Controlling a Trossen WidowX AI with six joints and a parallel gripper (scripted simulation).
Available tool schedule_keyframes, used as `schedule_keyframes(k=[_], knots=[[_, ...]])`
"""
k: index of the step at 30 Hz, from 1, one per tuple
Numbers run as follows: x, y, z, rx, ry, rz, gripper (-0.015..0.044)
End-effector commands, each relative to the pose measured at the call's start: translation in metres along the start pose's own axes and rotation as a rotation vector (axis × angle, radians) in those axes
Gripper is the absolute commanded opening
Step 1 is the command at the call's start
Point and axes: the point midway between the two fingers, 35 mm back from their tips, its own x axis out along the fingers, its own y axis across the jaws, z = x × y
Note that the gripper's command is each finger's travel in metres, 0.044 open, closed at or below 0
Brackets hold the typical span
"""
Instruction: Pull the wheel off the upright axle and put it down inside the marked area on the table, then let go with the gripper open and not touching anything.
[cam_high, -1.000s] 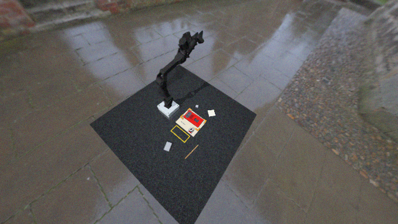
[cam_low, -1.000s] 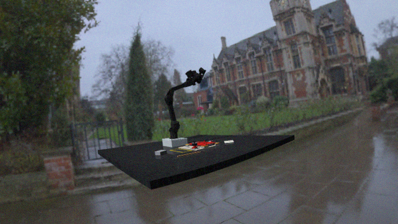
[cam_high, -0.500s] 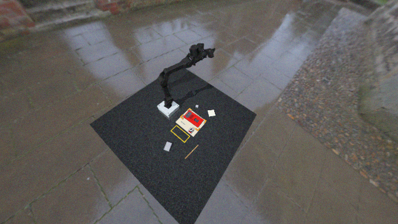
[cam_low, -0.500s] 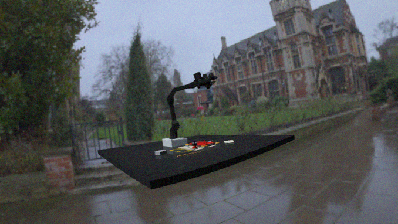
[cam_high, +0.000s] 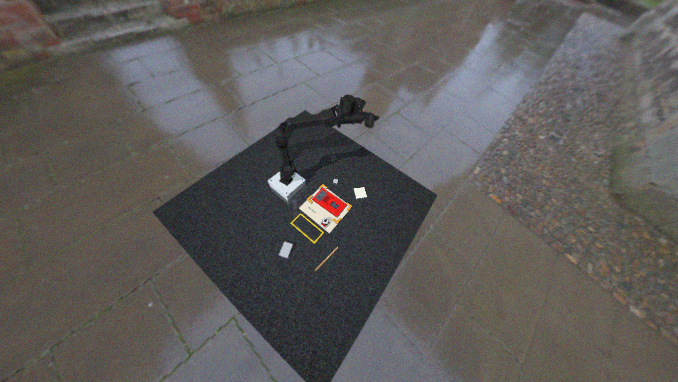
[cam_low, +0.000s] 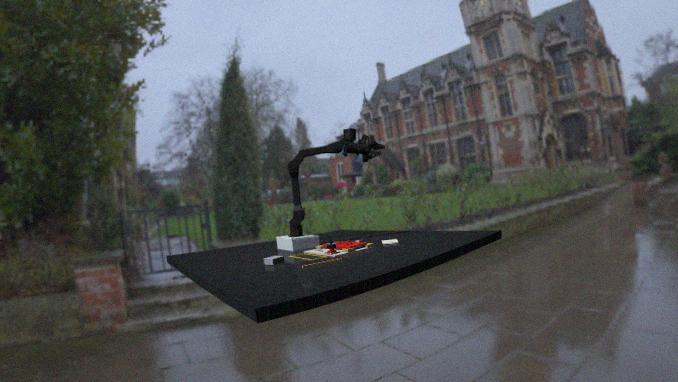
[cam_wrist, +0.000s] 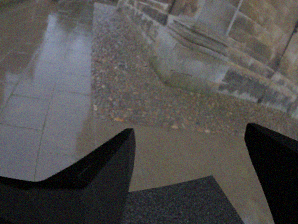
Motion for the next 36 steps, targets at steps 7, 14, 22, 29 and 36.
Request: schedule_keyframes(k=[7,14,22,29,36], knots=[[0.004,-0.042,-0.094,0.152,0.262,-0.063,0.03],[-0.007,-0.075,-0.16,0.231,0.448,-0.13,0.03],[-0.036,-0.107,-0.233,0.342,0.656,-0.209,0.03],[-0.074,-0.129,-0.292,0.458,0.833,-0.278,0.03],[-0.121,-0.144,-0.346,0.592,1.001,-0.345,0.03]])
